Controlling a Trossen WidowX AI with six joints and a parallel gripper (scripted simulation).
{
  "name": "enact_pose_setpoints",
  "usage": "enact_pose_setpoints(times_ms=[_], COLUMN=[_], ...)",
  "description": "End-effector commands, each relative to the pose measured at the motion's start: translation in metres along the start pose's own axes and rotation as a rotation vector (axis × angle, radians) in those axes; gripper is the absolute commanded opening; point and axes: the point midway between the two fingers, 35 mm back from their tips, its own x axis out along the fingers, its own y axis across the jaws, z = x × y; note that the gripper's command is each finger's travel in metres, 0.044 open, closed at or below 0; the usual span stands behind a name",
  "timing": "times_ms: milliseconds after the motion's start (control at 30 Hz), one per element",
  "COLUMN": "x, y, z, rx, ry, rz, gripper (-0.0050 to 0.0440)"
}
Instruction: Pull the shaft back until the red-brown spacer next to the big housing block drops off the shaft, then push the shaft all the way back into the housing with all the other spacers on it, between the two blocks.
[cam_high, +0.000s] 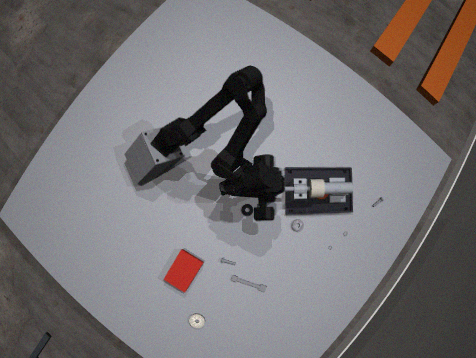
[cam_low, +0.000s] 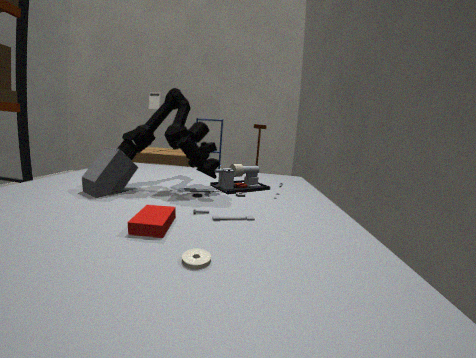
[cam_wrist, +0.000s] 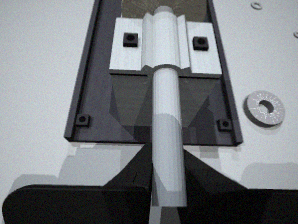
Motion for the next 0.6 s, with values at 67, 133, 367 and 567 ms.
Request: enact_pose_setpoints(times_ms=[67, 133, 367, 567], x=[0.0034, 0.0038, 0.0052, 0.0060], y=[0.0007, 0.0007, 0.0008, 0.0008], z=[0.0140, 0.0144, 0.0158, 0.0166], rx=[-0.030, -0.030, -0.030, -0.029], ry=[-0.024, -0.024, -0.024, -0.024], rz=[0.003, 0.003, 0.003, 0.003], gripper=[-0.0050, -0.0050, -0.0050, -0.0050])
